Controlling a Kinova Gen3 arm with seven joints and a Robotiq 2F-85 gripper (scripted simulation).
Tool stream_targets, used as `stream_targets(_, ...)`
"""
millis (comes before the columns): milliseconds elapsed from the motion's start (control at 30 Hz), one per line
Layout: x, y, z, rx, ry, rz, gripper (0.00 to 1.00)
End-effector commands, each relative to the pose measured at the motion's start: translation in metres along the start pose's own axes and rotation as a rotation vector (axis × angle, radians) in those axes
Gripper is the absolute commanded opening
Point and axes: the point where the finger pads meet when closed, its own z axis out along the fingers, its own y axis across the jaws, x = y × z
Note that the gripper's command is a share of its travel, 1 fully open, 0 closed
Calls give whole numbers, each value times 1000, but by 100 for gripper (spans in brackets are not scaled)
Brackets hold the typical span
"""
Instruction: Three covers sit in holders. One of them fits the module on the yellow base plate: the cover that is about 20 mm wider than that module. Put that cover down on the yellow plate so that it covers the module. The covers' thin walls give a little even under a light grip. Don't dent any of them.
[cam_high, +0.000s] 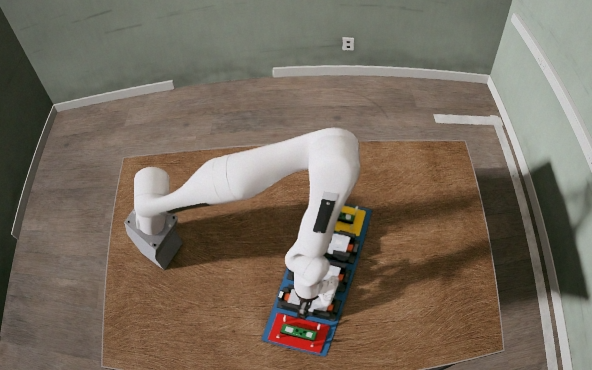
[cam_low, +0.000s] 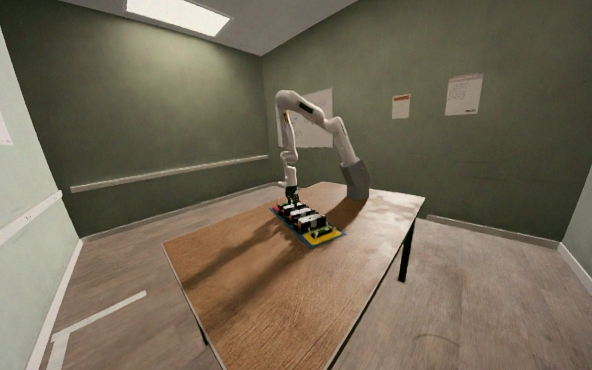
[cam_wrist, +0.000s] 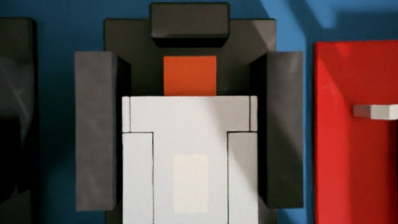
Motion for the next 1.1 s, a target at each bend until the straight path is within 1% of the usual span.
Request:
stream_targets(0,1,0,3,0,1,0,100)
stream_targets(300,1,0,5,0,1,0,100)
stream_targets(633,1,0,15,0,1,0,100)
stream_targets(867,1,0,15,0,1,0,100)
stream_targets(900,1,0,15,0,1,0,70)
stream_targets(1067,1,0,15,0,1,0,70)
